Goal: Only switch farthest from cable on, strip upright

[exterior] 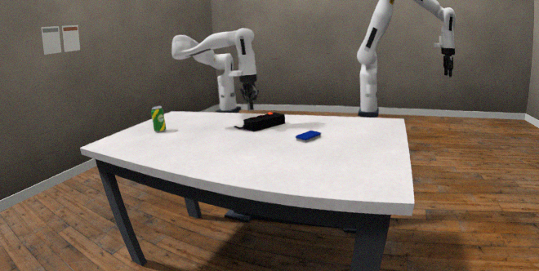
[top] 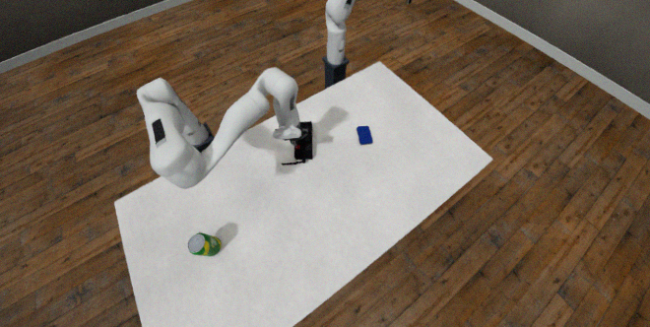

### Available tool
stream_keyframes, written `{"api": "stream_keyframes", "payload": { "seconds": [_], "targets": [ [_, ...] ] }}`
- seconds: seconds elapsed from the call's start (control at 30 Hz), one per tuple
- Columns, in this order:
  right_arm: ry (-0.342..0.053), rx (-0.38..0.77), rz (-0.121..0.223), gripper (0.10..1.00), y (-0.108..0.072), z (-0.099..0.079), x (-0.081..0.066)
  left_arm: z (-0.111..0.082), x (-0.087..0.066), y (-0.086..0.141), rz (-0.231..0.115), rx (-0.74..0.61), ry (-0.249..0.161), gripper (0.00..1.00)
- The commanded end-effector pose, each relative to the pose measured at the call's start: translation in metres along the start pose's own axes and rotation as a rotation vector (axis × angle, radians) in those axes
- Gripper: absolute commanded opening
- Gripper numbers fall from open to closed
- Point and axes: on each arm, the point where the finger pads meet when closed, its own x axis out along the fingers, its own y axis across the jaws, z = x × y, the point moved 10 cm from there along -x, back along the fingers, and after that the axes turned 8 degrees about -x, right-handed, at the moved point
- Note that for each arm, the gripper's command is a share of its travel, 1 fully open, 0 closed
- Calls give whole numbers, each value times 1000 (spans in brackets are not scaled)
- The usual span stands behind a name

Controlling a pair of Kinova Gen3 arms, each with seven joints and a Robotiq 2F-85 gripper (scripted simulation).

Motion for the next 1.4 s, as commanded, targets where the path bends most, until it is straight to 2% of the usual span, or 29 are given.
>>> {"api": "stream_keyframes", "payload": {
  "seconds": [0.0, 0.77, 0.8, 1.0, 1.2, 1.27, 1.37],
  "targets": [
    [1, 0, -1, 99, 0, 0, -8, 0, -1, 0, 0, 0, -2, 1000],
    [1, 0, -1, 99, 0, 0, -9, 0, -1, 0, 0, 0, -2, 1000],
    [1, 0, -1, 1000, 0, 0, -9, 0, -1, 0, 0, 0, -2, 1000],
    [1, 0, -1, 1000, 0, 0, -17, 0, -1, 0, 0, 0, -2, 1000],
    [1, 0, -1, 1000, 0, 0, -44, 0, -1, 0, 0, 0, -2, 1000],
    [1, 0, -1, 1000, 0, 0, -44, 0, -1, 0, 0, 0, -2, 1000],
    [1, 0, -1, 1000, 0, 0, -62, 0, -1, 0, 0, 0, -2, 1000]
  ]
}}
